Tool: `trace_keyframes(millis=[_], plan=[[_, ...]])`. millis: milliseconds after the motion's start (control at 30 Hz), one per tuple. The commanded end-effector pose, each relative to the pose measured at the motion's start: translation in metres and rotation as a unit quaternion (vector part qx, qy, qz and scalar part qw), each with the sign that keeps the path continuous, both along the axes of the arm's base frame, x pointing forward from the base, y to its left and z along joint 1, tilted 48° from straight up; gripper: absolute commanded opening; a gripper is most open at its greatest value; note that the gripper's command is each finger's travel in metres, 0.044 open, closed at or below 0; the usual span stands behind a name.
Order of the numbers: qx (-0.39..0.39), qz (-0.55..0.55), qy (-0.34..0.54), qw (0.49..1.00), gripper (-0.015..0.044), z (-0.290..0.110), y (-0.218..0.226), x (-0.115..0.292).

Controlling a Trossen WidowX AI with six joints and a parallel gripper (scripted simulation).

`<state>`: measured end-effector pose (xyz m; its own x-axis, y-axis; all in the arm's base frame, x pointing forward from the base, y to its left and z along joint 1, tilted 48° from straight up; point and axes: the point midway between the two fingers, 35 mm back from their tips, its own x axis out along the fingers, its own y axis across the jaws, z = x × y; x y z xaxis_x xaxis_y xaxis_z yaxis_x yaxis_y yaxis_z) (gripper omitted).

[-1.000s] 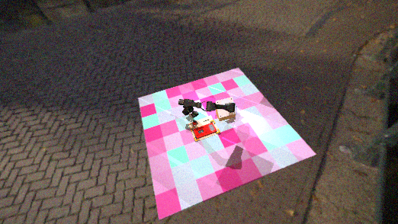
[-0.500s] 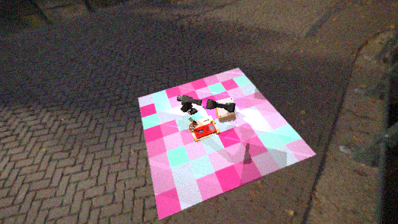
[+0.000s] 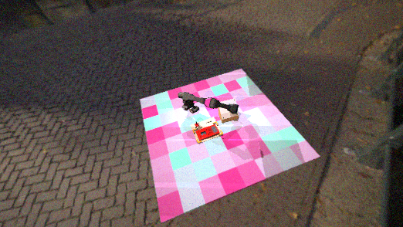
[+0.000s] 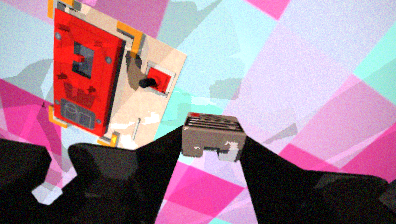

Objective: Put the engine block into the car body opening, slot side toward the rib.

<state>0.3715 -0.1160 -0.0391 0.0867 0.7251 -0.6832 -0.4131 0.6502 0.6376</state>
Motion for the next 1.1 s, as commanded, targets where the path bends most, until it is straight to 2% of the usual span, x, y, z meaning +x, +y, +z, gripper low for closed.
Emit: trace_keyframes(millis=[0, 200, 367, 667, 1067], plan=[[-0.003, 0.004, -0.001, 1.0, 0.0, 0.007, -0.009, -0.002], [-0.001, 0.008, 0.0, 1.0, 0.0, 0.017, -0.018, -0.005], [-0.001, 0.008, -0.001, 1.0, 0.0, 0.004, -0.003, -0.002], [0.01, -0.01, -0.018, 1.0, 0.0, 0.005, -0.007, -0.005], [0.081, -0.125, -0.129, 0.98, 0.0, -0.005, -0.009, -0.013]])
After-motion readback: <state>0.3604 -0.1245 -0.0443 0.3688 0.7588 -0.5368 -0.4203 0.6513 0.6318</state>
